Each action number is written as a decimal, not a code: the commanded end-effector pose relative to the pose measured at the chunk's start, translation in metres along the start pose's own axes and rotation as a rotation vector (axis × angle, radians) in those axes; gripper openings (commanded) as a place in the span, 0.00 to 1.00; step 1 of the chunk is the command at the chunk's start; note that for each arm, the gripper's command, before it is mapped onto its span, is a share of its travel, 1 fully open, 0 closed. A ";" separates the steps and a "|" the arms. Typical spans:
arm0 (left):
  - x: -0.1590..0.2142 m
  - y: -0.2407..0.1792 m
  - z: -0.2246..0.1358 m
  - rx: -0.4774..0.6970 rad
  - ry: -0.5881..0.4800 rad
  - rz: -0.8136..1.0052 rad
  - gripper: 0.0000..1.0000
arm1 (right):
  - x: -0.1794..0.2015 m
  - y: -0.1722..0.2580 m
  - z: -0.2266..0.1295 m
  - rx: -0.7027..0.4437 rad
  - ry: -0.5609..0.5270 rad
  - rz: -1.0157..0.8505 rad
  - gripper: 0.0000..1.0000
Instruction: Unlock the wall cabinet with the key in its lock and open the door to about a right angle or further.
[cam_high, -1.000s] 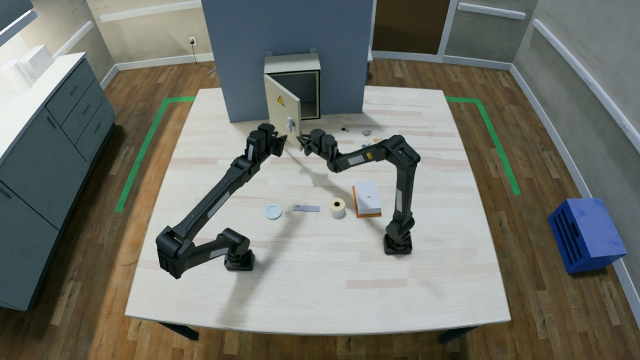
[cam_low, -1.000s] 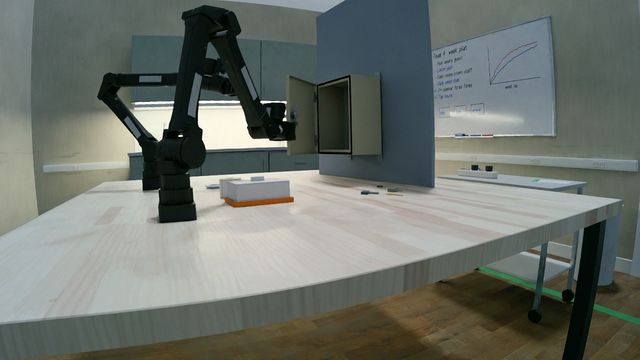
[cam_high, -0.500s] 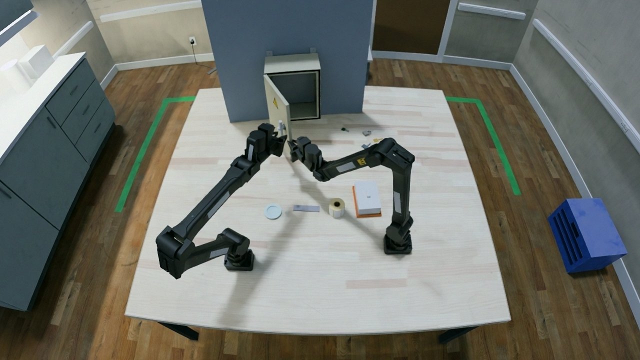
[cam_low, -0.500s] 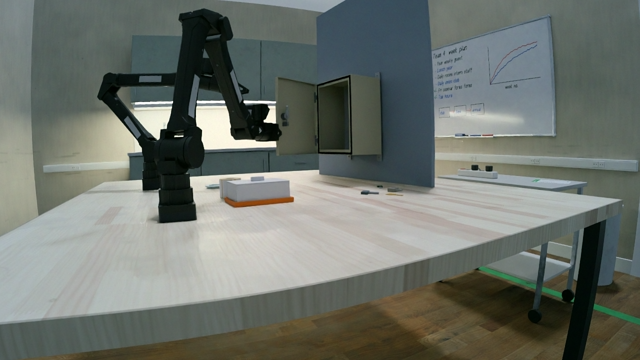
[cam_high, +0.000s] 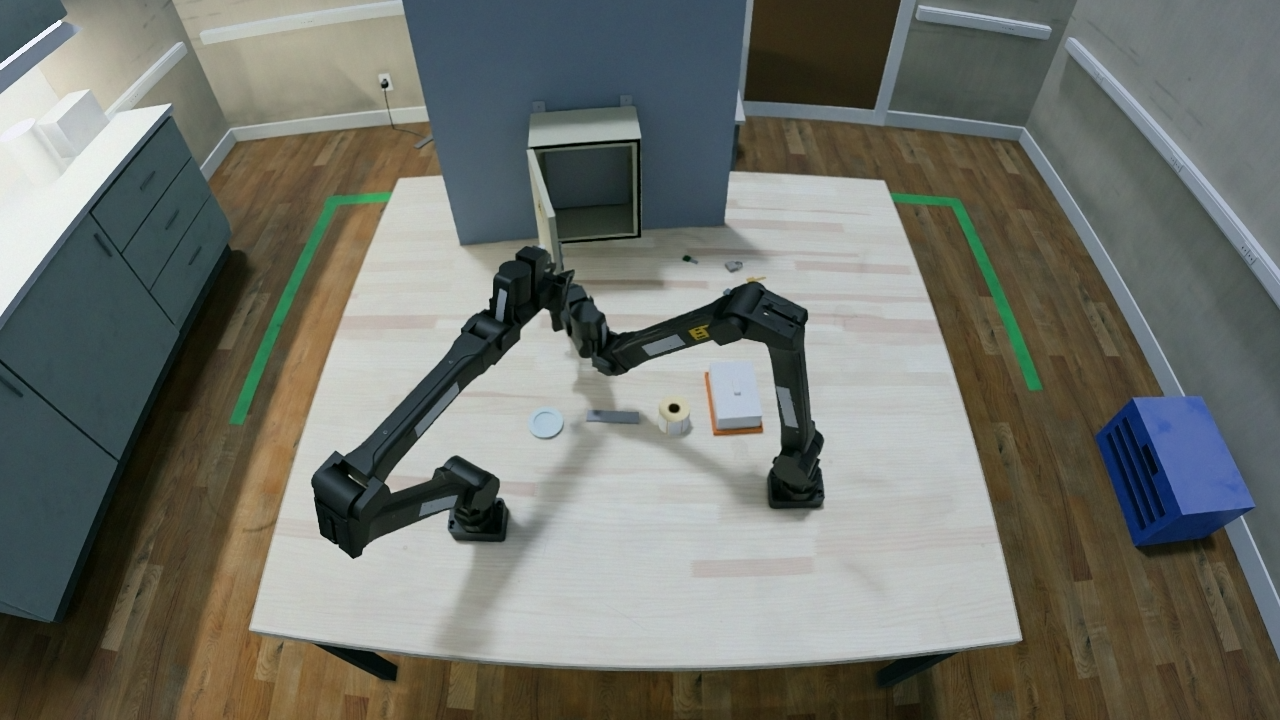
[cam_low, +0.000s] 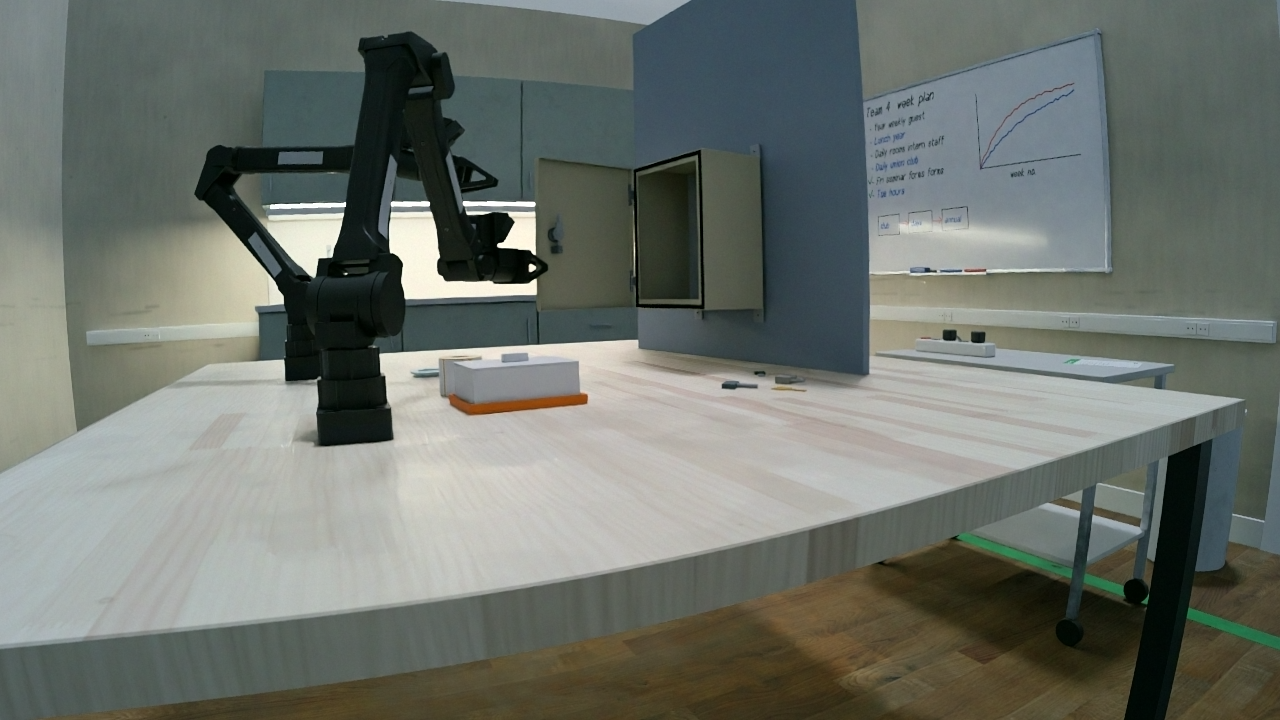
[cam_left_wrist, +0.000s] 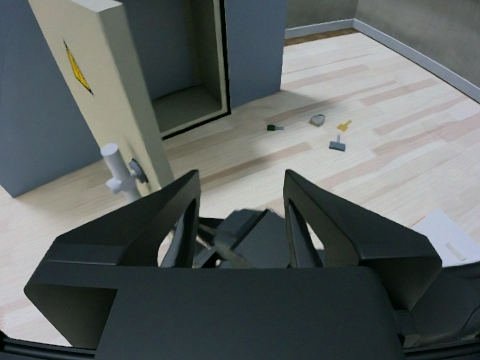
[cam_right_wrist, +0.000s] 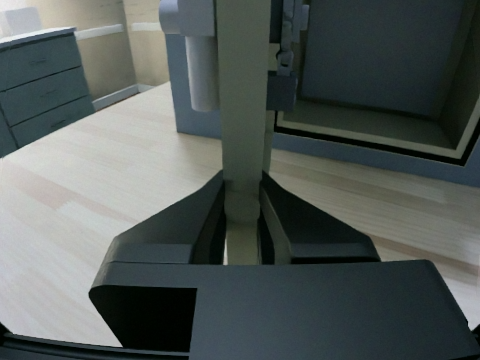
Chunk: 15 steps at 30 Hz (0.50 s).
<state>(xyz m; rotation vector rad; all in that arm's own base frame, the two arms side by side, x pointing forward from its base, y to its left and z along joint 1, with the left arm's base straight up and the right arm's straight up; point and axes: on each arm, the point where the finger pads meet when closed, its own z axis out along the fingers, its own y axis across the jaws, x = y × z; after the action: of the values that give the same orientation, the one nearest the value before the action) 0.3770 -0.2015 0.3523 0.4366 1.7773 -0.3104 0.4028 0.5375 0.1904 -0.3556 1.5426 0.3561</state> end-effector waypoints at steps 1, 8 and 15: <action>-0.021 0.003 -0.003 -0.006 -0.041 0.000 0.43 | -0.007 0.023 0.010 0.010 -0.012 0.003 0.07; -0.021 0.003 -0.003 -0.006 -0.041 0.000 0.43 | -0.007 0.046 0.014 0.106 -0.011 0.004 0.07; -0.021 0.003 -0.003 -0.006 -0.041 0.000 0.43 | -0.007 0.045 0.020 0.141 -0.011 0.004 0.07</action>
<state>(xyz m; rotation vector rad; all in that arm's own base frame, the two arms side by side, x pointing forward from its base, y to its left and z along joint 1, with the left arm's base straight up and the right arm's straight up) 0.3770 -0.2015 0.3523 0.4366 1.7773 -0.3104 0.3936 0.5778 0.1903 -0.2550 1.5568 0.2557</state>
